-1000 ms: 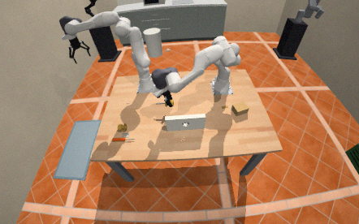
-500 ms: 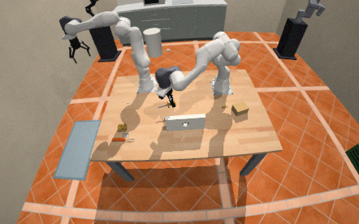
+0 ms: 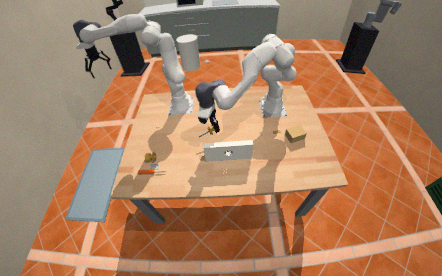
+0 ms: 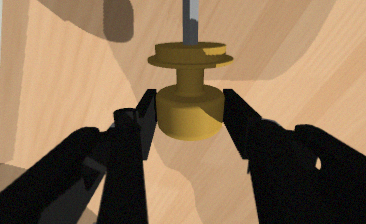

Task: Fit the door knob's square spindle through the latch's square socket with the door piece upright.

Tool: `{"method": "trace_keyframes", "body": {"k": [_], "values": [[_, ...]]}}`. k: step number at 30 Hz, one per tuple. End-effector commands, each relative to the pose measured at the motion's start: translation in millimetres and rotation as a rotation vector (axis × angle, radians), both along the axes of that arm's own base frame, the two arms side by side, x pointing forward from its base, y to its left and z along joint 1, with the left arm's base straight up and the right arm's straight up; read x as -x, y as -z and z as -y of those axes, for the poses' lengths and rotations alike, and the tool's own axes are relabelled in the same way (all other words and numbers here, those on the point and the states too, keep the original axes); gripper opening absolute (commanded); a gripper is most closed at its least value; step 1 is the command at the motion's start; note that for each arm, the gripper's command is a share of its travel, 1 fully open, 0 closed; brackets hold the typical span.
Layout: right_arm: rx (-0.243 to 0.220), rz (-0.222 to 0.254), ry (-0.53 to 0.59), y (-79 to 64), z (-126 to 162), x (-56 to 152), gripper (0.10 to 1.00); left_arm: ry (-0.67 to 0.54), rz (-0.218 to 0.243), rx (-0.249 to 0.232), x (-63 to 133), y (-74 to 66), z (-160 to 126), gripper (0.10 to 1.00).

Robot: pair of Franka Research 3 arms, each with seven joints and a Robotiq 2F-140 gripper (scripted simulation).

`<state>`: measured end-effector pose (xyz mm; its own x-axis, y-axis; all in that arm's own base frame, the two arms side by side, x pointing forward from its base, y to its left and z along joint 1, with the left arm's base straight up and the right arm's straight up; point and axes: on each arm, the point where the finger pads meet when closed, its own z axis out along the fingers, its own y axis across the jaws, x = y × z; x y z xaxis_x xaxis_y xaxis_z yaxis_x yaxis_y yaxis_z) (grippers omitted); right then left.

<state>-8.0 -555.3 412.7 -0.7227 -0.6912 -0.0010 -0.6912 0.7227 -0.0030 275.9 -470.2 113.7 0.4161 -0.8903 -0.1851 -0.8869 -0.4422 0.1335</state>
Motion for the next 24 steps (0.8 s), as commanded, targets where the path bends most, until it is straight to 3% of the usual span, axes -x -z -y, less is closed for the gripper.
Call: {"method": "trace_keyframes", "body": {"k": [1,5,16,22,24], "values": [[-0.001,-0.003,-0.004,-0.3,-1,2,1.000,-0.115,0.024,-0.002,-1.0,-2.0,5,0.418],[-0.001,-0.003,-0.004,-0.3,-1,2,1.000,-0.281,0.063,-0.031,-1.9,-1.8,2,0.418],[-0.001,-0.003,-0.004,-0.3,-1,2,1.000,-0.350,0.079,-0.043,-7.5,-0.3,-14,0.418],[-0.001,-0.003,-0.004,-0.3,-1,2,1.000,-0.578,0.132,-0.083,-8.6,0.0,-18,0.418],[-0.001,-0.003,-0.004,-0.3,-1,2,1.000,-0.578,0.132,-0.083,-8.6,0.0,-18,0.418]]}}
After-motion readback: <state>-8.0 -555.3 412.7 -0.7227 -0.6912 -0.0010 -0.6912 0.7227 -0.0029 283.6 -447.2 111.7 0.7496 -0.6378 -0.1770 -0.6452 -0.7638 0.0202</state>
